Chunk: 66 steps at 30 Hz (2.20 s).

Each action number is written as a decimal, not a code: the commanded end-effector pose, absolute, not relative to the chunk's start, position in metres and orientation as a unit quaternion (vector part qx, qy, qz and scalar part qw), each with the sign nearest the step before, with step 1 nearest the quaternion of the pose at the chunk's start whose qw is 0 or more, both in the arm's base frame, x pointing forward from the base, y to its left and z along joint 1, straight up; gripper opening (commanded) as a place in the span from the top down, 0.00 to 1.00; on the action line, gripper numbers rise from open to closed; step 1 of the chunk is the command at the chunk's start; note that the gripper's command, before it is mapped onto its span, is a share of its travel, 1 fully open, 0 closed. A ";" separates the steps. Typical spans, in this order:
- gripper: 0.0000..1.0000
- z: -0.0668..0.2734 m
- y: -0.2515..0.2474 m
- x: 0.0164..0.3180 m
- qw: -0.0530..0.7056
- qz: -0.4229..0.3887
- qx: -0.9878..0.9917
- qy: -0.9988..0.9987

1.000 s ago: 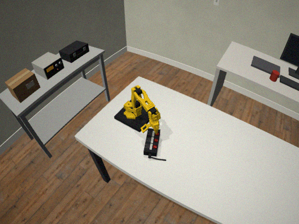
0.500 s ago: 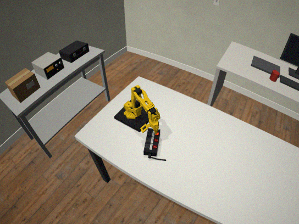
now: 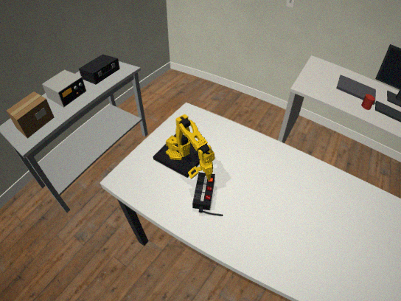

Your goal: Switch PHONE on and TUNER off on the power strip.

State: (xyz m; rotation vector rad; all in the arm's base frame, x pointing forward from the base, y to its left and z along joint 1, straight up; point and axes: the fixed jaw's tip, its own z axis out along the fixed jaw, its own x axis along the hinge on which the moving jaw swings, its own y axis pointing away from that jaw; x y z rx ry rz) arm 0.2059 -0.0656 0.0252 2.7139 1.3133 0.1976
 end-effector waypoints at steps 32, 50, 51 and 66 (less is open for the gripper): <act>1.00 0.040 -0.062 0.206 0.000 0.000 0.896 0.444; 1.00 0.040 -0.062 0.206 0.000 0.000 0.896 0.443; 1.00 0.040 -0.062 0.206 0.000 0.000 0.897 0.443; 1.00 0.041 -0.061 0.206 0.000 0.000 0.903 0.429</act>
